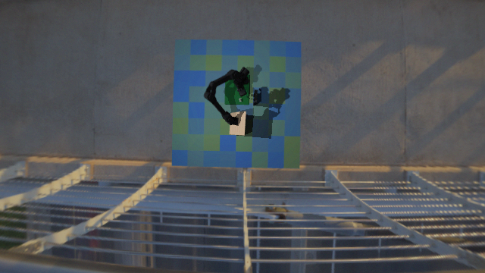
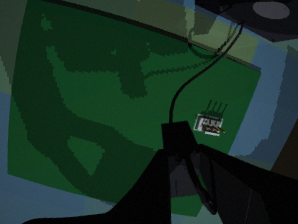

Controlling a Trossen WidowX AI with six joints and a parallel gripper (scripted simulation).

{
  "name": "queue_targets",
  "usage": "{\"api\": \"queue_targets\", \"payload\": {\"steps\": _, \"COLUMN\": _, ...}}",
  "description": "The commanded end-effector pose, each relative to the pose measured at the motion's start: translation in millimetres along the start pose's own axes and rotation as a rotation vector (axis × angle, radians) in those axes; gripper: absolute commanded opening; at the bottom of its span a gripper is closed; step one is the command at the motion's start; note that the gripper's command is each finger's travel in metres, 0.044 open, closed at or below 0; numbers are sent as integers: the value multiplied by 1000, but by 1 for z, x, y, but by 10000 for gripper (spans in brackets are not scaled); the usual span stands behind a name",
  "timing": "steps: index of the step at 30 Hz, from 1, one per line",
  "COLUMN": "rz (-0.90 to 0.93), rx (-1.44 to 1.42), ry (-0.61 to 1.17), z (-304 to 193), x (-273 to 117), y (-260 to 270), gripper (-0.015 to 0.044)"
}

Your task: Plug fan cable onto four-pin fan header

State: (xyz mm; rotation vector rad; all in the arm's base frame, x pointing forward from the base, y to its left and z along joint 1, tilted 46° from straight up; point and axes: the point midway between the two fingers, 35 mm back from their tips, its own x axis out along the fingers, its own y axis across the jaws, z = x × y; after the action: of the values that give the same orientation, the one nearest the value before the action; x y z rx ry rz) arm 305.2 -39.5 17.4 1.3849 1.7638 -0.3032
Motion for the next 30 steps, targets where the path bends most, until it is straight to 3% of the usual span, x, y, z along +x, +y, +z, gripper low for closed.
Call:
{"api": "queue_targets", "payload": {"steps": 1, "rz": -45, "rx": 6, "ry": -33, "z": -2, "x": 6, "y": -3, "gripper": 0}}
{"api": "queue_targets", "payload": {"steps": 30, "rz": -298, "rx": 11, "ry": -397, "z": -5, "x": 35, "y": -18, "gripper": 0}}
